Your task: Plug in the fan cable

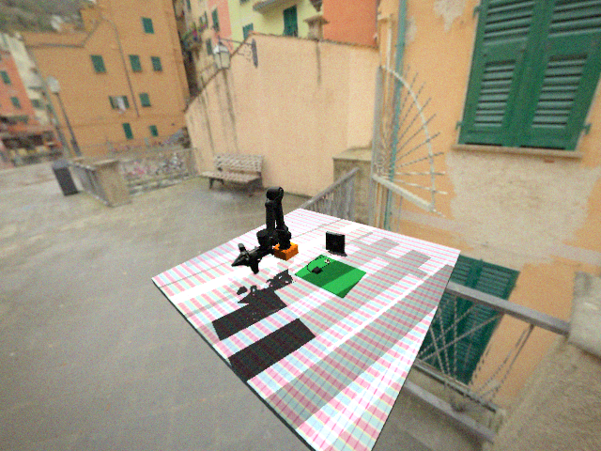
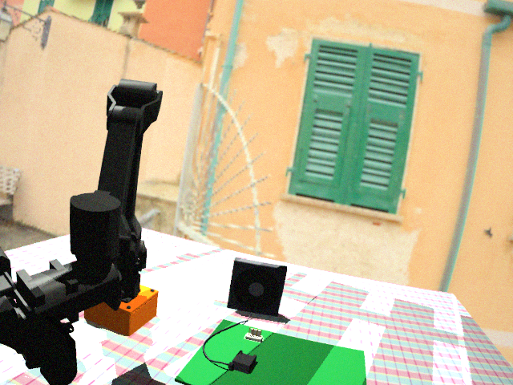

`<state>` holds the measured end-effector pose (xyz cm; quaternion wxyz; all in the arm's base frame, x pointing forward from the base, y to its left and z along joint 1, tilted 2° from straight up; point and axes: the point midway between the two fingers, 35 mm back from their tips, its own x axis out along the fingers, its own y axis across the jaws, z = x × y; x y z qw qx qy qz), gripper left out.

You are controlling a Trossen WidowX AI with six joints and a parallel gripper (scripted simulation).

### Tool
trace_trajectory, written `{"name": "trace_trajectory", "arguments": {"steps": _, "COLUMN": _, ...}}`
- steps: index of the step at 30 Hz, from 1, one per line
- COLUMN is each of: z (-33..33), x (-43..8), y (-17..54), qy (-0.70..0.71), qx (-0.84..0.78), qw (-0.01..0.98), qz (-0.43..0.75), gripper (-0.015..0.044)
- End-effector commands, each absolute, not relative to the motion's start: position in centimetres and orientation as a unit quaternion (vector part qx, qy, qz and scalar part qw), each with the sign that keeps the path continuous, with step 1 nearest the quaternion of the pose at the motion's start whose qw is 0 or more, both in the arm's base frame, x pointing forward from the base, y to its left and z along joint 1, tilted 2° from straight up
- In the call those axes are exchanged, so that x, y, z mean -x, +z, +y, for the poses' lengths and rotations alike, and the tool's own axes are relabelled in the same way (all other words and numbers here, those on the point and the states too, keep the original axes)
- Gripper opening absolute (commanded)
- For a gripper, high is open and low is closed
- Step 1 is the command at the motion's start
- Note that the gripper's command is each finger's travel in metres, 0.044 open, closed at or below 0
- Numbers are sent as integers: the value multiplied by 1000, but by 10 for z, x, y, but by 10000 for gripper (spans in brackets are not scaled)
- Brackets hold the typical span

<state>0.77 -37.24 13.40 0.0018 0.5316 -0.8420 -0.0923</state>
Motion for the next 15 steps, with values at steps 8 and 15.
{"name": "trace_trajectory", "arguments": {"steps": 8, "z": -381, "x": -47, "y": 121, "qy": -200, "qx": -588, "qw": 30, "qz": -783, "gripper": 210}}
{"name": "trace_trajectory", "arguments": {"steps": 15, "z": -366, "x": -152, "y": 84, "qy": -446, "qx": -705, "qw": 137, "qz": -534, "gripper": 210}}
